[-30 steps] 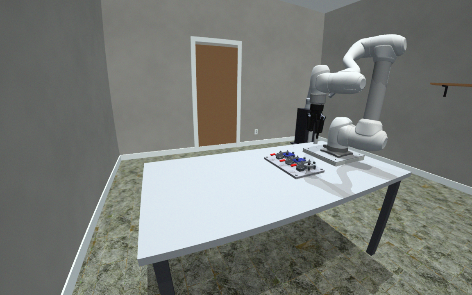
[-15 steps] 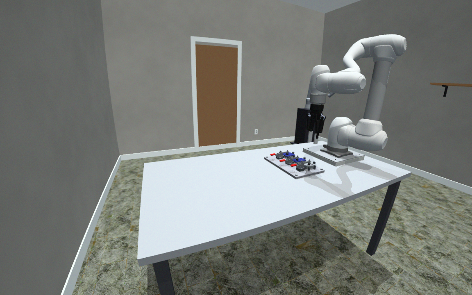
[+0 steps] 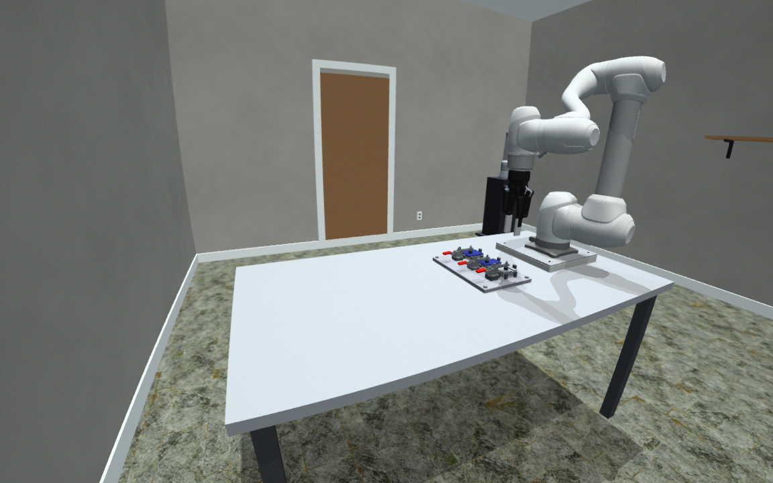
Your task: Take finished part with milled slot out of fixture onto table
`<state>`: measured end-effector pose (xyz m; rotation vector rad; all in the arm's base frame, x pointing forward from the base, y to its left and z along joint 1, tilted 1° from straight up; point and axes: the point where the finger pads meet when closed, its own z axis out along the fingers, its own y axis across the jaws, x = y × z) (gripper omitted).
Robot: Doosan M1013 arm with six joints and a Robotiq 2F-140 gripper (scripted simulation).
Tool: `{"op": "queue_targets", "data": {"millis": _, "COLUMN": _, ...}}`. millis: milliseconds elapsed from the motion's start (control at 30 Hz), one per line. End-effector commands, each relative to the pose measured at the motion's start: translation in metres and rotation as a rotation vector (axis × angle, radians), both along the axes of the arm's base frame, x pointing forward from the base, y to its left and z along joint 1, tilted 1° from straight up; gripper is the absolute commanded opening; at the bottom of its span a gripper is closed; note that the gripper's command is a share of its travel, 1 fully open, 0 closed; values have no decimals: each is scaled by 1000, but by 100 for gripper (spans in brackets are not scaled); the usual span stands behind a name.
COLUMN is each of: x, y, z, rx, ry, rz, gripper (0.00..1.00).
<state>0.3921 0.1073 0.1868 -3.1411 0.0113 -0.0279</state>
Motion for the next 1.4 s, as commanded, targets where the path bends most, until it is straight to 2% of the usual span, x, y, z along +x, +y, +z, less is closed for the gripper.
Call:
{"op": "queue_targets", "data": {"millis": 0, "x": 0, "y": 0, "z": 0, "rx": 0, "ry": 0, "rz": 0, "gripper": 28}}
{"op": "queue_targets", "data": {"millis": 1100, "x": 0, "y": 0, "z": 0, "rx": 0, "ry": 0, "rz": 0, "gripper": 28}}
{"op": "queue_targets", "data": {"millis": 1233, "x": 0, "y": 0, "z": -6, "rx": 0, "ry": 0, "rz": 0, "gripper": 28}}
{"op": "queue_targets", "data": {"millis": 1367, "x": 0, "y": 0, "z": -21, "rx": 0, "ry": 0, "rz": 0, "gripper": 28}}
